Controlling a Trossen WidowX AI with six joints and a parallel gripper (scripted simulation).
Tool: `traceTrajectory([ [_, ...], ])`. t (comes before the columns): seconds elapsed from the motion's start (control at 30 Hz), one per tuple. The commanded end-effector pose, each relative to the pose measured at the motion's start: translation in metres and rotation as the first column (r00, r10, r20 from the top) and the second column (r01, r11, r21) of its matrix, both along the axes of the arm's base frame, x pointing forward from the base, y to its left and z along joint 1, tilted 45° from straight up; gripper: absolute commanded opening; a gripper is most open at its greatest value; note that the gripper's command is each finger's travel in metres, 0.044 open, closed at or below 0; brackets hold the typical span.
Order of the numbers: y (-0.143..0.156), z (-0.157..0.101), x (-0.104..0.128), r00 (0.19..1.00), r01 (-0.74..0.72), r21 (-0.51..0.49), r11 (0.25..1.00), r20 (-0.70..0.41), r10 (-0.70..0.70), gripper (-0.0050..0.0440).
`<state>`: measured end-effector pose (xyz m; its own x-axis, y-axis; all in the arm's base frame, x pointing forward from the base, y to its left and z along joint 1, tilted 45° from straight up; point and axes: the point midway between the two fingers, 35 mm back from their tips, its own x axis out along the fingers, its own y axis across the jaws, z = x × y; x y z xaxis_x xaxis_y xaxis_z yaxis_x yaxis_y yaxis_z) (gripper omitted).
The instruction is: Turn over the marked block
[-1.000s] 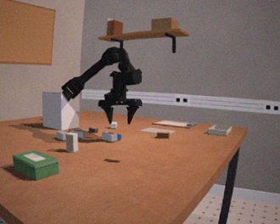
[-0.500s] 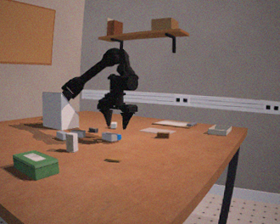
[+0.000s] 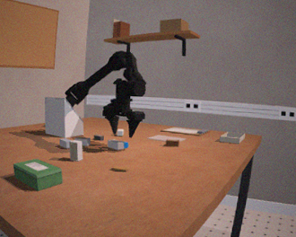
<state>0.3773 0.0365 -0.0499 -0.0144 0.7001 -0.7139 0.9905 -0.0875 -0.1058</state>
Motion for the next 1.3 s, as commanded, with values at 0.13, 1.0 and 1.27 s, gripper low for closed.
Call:
traceTrajectory([
  [0.13, 0.001, 0.000, 0.002, 1.000, 0.007, 0.003, 1.000, 0.001, -0.007, 0.0440],
  [1.0, 0.019, -0.019, 0.000, 1.000, 0.005, 0.005, 1.000, -0.005, -0.005, 0.0440],
  [1.27, 0.026, -0.026, 0.000, 1.000, 0.005, 0.004, 1.000, -0.005, -0.005, 0.0440],
])
